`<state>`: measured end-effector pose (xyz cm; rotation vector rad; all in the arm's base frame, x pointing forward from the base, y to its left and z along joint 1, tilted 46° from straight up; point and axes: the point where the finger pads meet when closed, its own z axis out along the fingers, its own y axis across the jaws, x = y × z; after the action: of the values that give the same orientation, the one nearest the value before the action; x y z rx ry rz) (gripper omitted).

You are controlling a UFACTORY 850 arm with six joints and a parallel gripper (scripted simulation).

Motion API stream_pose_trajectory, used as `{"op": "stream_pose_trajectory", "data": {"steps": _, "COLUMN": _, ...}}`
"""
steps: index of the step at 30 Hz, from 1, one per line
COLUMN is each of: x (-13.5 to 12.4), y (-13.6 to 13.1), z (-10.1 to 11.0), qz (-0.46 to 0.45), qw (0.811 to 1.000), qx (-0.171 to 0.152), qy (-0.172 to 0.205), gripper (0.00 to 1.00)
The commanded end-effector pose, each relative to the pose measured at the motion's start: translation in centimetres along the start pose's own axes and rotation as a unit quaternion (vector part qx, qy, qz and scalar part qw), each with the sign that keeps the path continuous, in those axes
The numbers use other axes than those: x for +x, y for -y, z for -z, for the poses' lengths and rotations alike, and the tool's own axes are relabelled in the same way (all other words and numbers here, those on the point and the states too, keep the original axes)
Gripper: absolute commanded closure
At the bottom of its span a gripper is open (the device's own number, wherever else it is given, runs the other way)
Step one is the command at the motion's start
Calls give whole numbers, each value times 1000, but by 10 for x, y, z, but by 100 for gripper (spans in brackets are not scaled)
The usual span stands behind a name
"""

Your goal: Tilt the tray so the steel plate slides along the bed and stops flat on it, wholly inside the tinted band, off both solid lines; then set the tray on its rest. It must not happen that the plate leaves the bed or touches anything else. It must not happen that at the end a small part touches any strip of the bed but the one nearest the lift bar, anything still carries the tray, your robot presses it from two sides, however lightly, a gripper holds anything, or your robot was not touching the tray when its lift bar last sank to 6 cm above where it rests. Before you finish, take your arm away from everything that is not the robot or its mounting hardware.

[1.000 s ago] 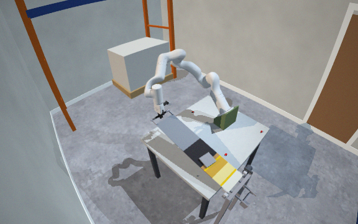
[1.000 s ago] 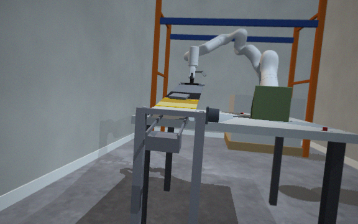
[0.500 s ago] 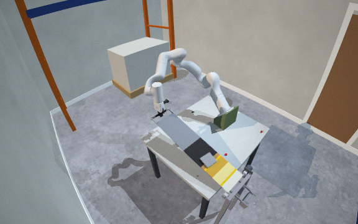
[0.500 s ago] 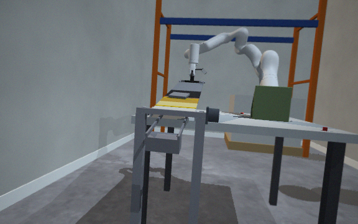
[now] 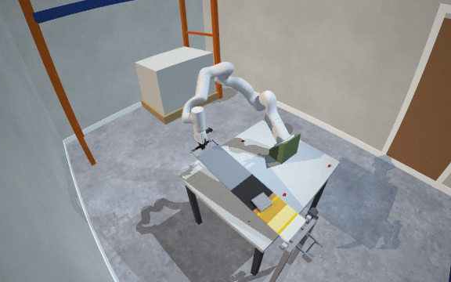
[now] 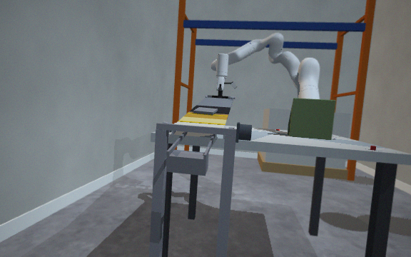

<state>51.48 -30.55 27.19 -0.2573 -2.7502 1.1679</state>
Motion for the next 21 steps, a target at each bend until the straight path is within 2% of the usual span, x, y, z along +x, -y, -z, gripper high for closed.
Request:
{"op": "stream_pose_trajectory", "data": {"steps": 1, "x": -1, "y": 1, "z": -1, "qz": 0, "qw": 1000, "qx": 0, "qy": 1, "gripper": 100}}
{"op": "stream_pose_trajectory", "data": {"steps": 4, "x": -1, "y": 1, "z": -2, "qz": 0, "qw": 1000, "qx": 0, "qy": 1, "gripper": 100}}
{"op": "stream_pose_trajectory", "data": {"steps": 6, "x": -1, "y": -4, "z": 22, "qz": 0, "qw": 1000, "qx": 0, "qy": 1, "gripper": 100}}
{"op": "stream_pose_trajectory", "data": {"steps": 9, "x": -1, "y": -17, "z": 72, "qz": 0, "qw": 1000, "qx": 0, "qy": 1, "gripper": 100}}
{"op": "stream_pose_trajectory", "data": {"steps": 10, "x": -1, "y": -19, "z": 77, "qz": 0, "qw": 1000, "qx": 0, "qy": 1, "gripper": 100}}
{"op": "stream_pose_trajectory", "data": {"steps": 11, "x": -1, "y": -17, "z": 72, "qz": 0, "qw": 1000, "qx": 0, "qy": 1, "gripper": 100}}
{"op": "stream_pose_trajectory", "data": {"steps": 12, "x": -1, "y": -13, "z": 59, "qz": 0, "qw": 1000, "qx": 0, "qy": 1, "gripper": 100}}
{"op": "stream_pose_trajectory", "data": {"steps": 15, "x": -1, "y": -1, "z": 8, "qz": 0, "qw": 1000, "qx": 0, "qy": 1, "gripper": 100}}
{"op": "stream_pose_trajectory", "data": {"steps": 21, "x": -1, "y": 0, "z": 3, "qz": 0, "qw": 1000, "qx": 0, "qy": 1, "gripper": 100}}
